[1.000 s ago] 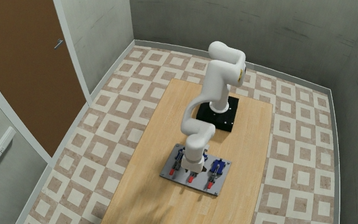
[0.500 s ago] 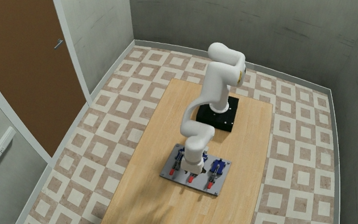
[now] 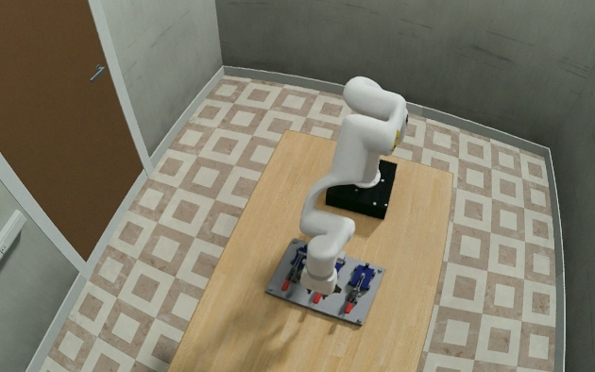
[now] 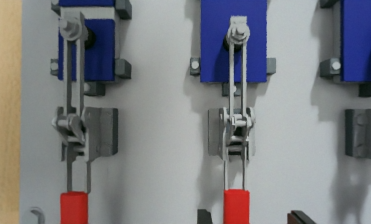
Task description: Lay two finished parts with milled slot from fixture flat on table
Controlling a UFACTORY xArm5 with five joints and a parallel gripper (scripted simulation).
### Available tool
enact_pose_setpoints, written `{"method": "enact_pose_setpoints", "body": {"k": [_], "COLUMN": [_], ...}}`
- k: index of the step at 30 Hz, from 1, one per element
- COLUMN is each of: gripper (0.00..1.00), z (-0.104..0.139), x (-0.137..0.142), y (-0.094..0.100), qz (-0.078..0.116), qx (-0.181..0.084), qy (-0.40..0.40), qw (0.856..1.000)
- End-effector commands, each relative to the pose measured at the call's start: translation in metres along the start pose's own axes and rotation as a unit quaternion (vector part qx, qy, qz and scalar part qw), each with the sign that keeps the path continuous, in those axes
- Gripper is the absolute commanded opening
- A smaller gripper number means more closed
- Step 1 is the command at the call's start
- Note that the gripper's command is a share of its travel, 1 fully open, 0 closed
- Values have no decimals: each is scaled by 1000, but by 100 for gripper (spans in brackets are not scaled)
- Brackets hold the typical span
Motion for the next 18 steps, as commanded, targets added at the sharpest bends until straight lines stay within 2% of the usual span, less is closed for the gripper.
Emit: {"method": "enact_pose_setpoints", "body": {"k": [1,8,18], "gripper": [48,48,48], "z": [2,2,2], "x": [0,0,0], "y": [-11,-26,-28], "qz": [0,0,0], "qx": [-2,-2,-2], "qy": [0,0,0], "qw": [1000,1000,1000]}}
Point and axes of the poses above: the point where the finger pads meet when closed, its own y axis back along the fingers, its own x axis across the jaws, z = x × y, the point moved 5 cm from there along y, back along the fingers, and after that the axes turned 11 degrees about y, right-handed, at the moved point
